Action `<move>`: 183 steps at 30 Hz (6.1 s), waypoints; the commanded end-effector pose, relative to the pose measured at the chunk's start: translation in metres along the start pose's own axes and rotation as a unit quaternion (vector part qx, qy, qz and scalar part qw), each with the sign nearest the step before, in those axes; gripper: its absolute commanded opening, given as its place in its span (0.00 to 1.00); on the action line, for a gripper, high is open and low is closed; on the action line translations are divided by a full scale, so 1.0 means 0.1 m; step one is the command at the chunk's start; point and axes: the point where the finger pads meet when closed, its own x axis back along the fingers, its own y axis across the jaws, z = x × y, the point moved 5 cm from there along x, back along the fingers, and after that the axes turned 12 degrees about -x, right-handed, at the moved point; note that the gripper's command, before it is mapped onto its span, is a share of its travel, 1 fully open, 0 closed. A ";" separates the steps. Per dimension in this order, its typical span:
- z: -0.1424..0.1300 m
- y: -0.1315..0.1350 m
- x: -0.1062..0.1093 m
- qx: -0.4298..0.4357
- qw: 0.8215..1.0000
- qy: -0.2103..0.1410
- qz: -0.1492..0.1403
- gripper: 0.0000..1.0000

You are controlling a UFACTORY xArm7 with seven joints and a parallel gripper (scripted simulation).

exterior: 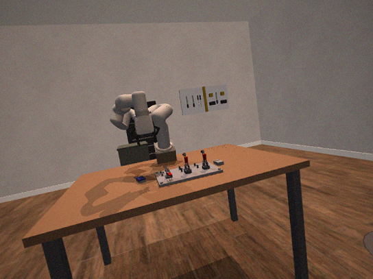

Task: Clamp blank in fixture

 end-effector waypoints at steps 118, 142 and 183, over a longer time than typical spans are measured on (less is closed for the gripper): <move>0.14 0.72 -1.29 0.120 0.993 0.001 -0.001 0.99; 0.14 0.72 -1.63 0.120 0.993 0.001 -0.001 0.99; 0.14 0.72 -1.92 0.120 0.993 0.001 -0.001 0.99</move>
